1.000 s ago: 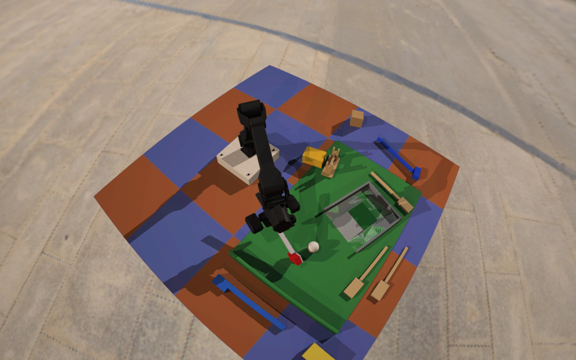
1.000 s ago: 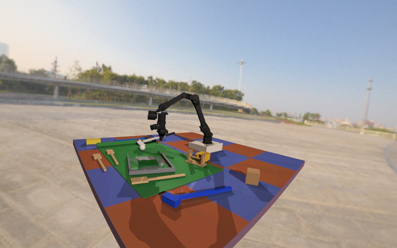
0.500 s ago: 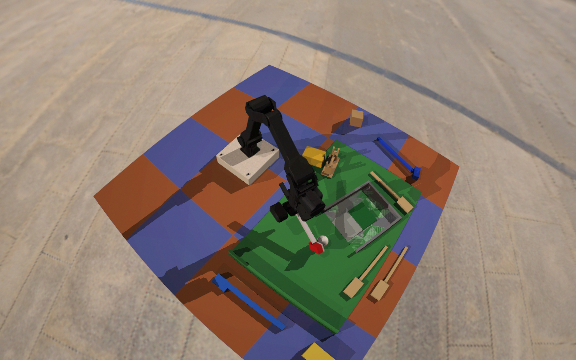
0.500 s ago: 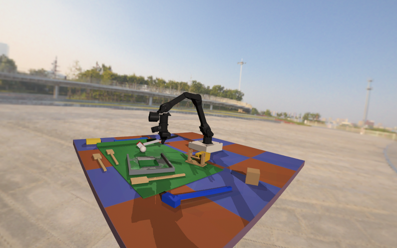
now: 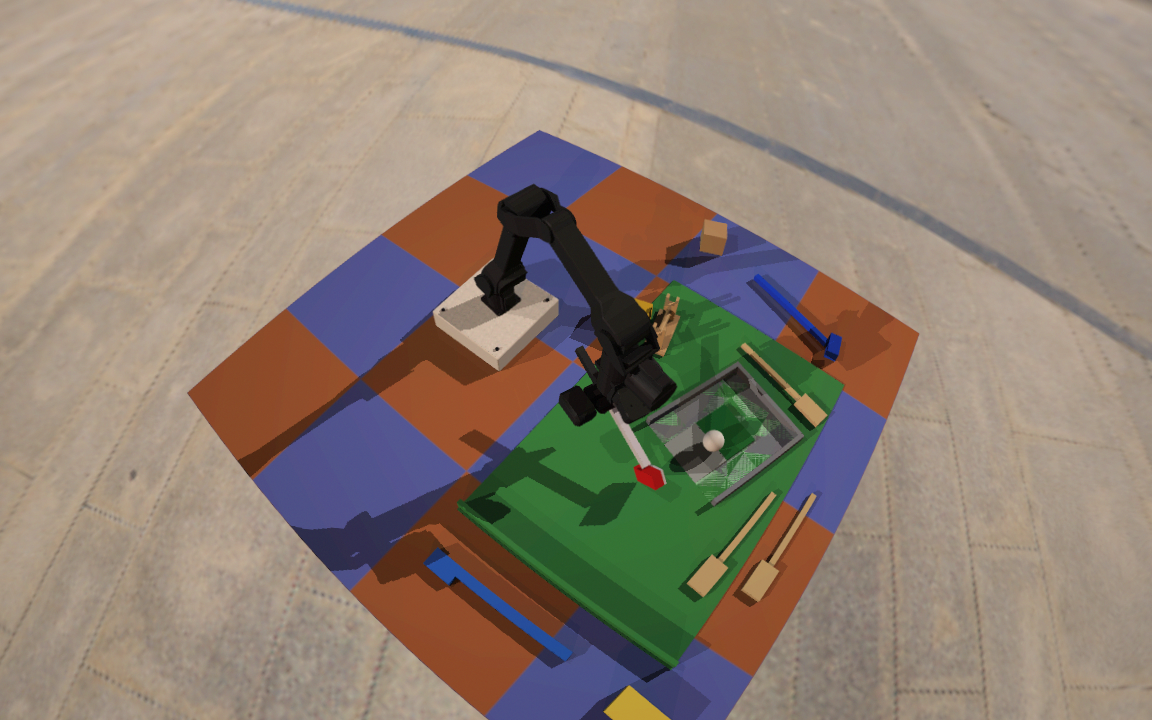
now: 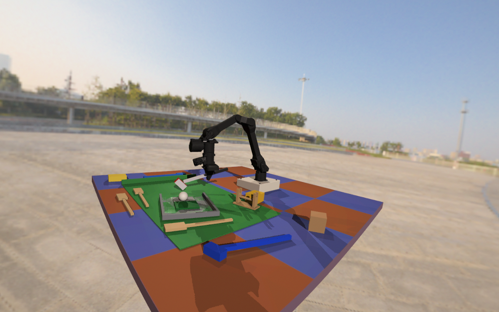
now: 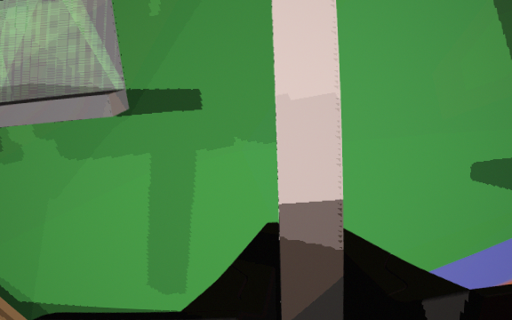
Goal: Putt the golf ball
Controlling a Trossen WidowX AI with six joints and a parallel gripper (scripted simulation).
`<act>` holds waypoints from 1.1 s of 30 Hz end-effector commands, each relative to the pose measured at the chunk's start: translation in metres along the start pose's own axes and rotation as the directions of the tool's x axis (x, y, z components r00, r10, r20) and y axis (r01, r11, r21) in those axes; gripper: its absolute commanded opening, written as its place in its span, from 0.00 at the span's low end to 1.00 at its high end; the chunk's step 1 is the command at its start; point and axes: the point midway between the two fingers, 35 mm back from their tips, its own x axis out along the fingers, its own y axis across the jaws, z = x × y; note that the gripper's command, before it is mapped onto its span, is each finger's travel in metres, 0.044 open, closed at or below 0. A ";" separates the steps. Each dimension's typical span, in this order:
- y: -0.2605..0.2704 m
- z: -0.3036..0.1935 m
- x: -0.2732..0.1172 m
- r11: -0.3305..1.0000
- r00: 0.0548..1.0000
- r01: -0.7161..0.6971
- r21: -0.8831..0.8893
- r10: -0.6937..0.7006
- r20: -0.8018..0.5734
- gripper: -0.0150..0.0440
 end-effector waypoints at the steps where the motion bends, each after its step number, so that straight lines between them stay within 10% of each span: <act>1: 0.001 0.003 -0.036 1.000 0.999 -0.007 0.008 0.007 0.033 0.25; 33: 0.001 0.002 -0.036 1.000 1.000 -0.003 0.001 0.003 0.023 0.25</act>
